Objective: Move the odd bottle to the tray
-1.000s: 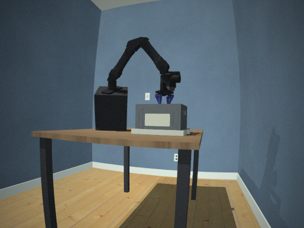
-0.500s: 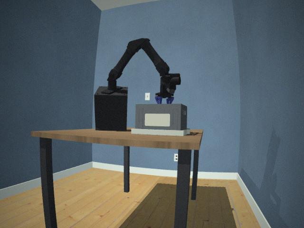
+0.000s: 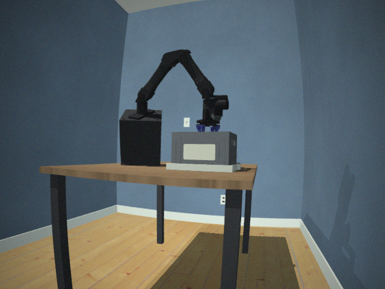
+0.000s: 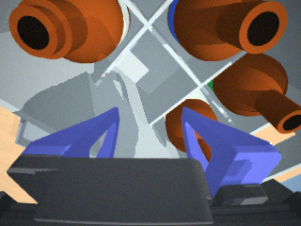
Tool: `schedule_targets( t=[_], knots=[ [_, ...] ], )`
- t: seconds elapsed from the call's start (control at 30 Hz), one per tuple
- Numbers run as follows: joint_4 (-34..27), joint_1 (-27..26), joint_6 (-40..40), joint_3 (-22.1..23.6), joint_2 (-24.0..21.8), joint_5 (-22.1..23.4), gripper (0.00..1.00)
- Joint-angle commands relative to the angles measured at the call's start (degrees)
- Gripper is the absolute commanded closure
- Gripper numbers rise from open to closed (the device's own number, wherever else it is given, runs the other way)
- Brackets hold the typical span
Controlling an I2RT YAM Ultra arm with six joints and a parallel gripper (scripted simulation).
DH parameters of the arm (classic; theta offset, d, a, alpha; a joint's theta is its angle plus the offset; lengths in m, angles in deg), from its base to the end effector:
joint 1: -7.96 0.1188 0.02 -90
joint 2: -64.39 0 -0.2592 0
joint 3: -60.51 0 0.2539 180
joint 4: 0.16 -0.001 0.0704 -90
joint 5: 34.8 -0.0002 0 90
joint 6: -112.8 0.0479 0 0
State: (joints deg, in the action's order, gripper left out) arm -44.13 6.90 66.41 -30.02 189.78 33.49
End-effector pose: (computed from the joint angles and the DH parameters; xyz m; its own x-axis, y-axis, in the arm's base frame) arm 0.4001 -0.0241 0.0722 -0.6489 0.6529 -0.3906 0.7409 0.6591 -0.1291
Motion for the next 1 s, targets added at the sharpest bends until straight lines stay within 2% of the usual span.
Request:
schedule_targets(
  t=[0.0,0.97],
  knots=[
    [1.4,0.1,-0.5,-1.5,0.3,-0.2,0.39],
    [1.6,0.1,-0.5,-1.5,-0.2,-0.2,0.39]
  ],
)
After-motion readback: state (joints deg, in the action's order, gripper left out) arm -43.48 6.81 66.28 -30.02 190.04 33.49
